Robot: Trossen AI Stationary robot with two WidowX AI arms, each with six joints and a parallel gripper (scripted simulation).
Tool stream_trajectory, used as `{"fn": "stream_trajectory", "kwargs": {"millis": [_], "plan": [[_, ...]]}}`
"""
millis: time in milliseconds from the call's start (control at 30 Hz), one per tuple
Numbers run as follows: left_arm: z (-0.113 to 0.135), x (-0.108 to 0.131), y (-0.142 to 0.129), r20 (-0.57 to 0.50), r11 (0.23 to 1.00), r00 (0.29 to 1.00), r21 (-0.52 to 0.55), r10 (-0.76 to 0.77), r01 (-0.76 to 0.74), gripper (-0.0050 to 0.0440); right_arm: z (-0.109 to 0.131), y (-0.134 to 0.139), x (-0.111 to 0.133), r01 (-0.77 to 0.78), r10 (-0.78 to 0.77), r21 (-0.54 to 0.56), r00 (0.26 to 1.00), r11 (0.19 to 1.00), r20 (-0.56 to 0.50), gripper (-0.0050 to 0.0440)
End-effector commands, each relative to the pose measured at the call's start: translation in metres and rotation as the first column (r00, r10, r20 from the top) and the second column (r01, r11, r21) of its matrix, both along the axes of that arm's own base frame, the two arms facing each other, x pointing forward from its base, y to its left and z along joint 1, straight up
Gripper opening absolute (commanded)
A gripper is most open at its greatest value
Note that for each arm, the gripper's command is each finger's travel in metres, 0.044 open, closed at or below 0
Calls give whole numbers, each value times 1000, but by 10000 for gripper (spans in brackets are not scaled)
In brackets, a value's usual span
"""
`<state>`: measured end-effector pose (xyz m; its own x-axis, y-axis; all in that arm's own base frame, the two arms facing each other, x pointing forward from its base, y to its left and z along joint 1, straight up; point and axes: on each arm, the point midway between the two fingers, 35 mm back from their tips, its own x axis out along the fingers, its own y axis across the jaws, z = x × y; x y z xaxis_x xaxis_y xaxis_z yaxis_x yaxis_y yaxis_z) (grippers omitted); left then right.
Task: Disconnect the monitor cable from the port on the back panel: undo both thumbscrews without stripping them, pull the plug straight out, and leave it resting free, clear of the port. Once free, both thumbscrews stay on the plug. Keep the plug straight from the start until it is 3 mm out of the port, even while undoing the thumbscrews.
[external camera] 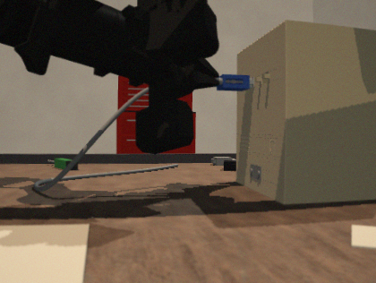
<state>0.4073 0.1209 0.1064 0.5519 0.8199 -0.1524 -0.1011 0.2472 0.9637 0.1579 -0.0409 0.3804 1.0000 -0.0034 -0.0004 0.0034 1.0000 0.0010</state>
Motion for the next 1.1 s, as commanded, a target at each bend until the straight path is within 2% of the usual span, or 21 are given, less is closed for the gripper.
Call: {"fn": "stream_trajectory", "kwargs": {"millis": [0, 300, 500, 833, 1067], "plan": [[9, 1, 1, 34, 1000, 999, -30, 2, -1, 0, 3, 1, 0, -3, 3, -7, 1000, 1000, 2, 440], [12, 1, 1, 77, 991, 997, -132, 5, 5, 0, 3, 1, 0, -3, 3, -7, 1000, 1000, 2, 440], [12, 1, 1, 81, 990, 997, -142, 5, 6, 0, 3, 1, 0, -3, 3, -7, 1000, 1000, 2, 440], [14, 0, 3, 127, 966, 992, -259, 17, 17, 0, 3, 1, 0, -3, 3, -7, 1000, 1000, 2, 440], [15, 0, 3, 137, 959, 990, -283, 19, 21, 0, 3, 1, 0, -3, 3, -7, 1000, 1000, 2, 440]]}}
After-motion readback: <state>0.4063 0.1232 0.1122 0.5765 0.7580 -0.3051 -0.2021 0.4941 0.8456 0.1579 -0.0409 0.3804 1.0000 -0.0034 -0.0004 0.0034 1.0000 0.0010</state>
